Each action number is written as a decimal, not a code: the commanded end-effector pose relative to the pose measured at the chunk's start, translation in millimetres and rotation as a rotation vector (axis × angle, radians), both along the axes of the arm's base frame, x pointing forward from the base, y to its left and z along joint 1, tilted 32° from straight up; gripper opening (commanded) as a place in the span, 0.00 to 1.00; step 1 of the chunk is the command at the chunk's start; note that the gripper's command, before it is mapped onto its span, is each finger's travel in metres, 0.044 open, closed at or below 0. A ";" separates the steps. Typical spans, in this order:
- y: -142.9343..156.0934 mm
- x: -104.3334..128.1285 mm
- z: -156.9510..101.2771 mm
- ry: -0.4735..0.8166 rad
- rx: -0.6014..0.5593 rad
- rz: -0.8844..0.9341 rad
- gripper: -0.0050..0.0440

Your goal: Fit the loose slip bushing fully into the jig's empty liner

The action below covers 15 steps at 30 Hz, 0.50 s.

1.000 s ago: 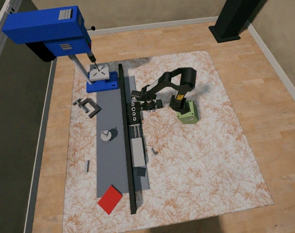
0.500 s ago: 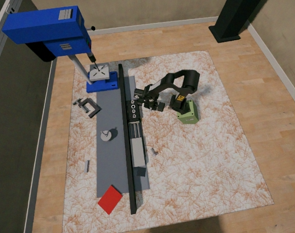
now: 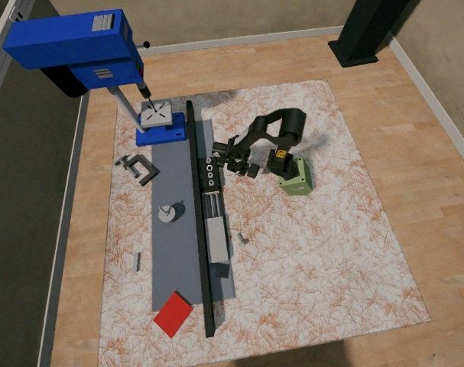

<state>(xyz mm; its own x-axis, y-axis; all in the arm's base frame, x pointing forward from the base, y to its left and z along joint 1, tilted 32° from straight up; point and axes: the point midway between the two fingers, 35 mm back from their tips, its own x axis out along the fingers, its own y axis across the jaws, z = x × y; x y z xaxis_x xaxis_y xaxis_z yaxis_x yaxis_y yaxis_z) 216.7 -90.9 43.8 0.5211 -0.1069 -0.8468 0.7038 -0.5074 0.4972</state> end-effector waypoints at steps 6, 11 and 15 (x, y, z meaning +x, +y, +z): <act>-2.5 10.9 -12.3 -0.005 -0.003 -0.004 0.00; -2.4 12.2 -18.5 0.000 -0.001 -0.004 0.00; -2.8 14.8 -24.3 0.002 0.000 -0.004 0.00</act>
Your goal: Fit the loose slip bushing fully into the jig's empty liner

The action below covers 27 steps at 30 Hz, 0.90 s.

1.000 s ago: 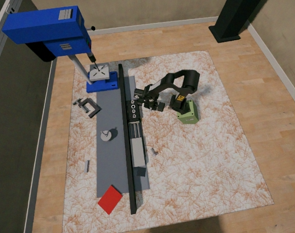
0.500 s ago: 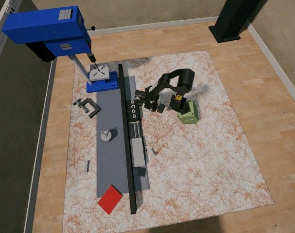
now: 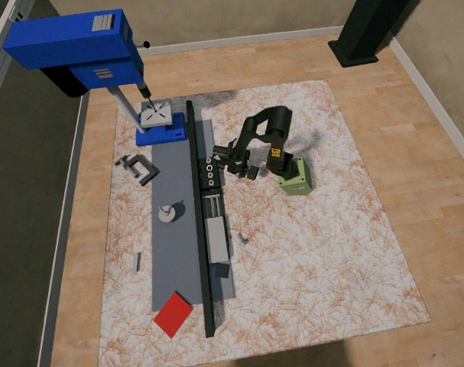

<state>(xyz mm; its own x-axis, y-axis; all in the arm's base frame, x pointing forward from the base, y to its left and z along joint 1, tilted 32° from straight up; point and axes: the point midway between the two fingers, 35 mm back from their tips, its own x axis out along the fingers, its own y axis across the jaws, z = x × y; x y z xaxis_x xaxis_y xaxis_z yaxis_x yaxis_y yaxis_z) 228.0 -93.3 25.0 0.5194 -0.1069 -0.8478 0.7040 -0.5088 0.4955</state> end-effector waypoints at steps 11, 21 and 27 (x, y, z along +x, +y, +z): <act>-0.1 3.2 -8.1 0.006 0.003 0.000 0.00; -1.1 4.5 -5.3 -0.004 -0.002 0.000 0.00; -1.1 4.5 -5.3 -0.004 -0.002 0.000 0.00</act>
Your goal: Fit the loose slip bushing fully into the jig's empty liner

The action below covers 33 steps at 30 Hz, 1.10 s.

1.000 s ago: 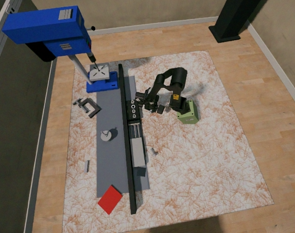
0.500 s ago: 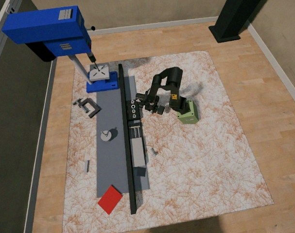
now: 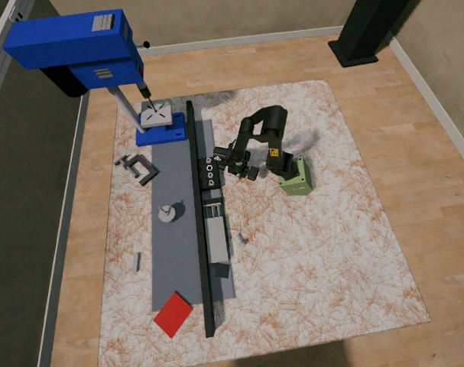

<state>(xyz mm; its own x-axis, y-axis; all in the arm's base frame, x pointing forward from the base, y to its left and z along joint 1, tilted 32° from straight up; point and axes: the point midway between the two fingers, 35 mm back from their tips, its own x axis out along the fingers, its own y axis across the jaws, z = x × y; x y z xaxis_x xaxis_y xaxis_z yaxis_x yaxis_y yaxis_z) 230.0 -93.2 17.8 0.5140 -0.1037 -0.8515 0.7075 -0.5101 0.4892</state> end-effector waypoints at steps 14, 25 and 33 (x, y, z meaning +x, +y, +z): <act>-0.9 1.7 2.9 -0.010 -0.005 0.000 0.42; -0.9 1.7 2.9 -0.010 -0.005 0.000 0.46; -2.4 4.0 8.0 -0.021 -0.013 0.003 0.46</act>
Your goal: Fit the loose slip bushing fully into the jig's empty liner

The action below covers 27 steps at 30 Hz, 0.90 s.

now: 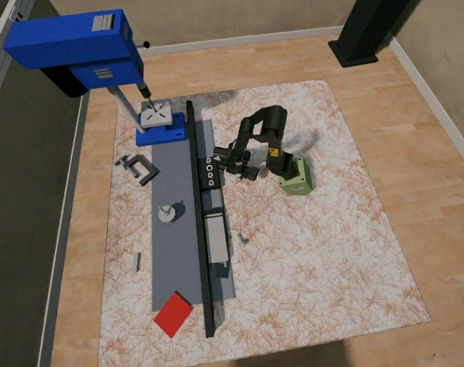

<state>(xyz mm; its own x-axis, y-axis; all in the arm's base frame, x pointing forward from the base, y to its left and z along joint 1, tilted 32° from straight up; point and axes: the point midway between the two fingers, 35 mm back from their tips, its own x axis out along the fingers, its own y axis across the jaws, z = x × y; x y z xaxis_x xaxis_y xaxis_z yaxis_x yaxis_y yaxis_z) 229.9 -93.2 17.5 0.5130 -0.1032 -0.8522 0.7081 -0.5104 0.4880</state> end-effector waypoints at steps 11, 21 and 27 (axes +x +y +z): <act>-3.3 -14.6 66.8 -0.045 -0.045 0.032 0.46; 2.6 -41.7 100.4 -0.050 -0.040 0.013 0.46; 11.5 -60.8 110.0 -0.026 -0.017 0.002 0.46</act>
<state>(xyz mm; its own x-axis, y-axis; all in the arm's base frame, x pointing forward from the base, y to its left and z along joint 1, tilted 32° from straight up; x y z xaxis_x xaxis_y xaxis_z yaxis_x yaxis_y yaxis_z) 183.5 -86.7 110.5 0.5295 -0.1157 -0.8404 0.7013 -0.4976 0.5104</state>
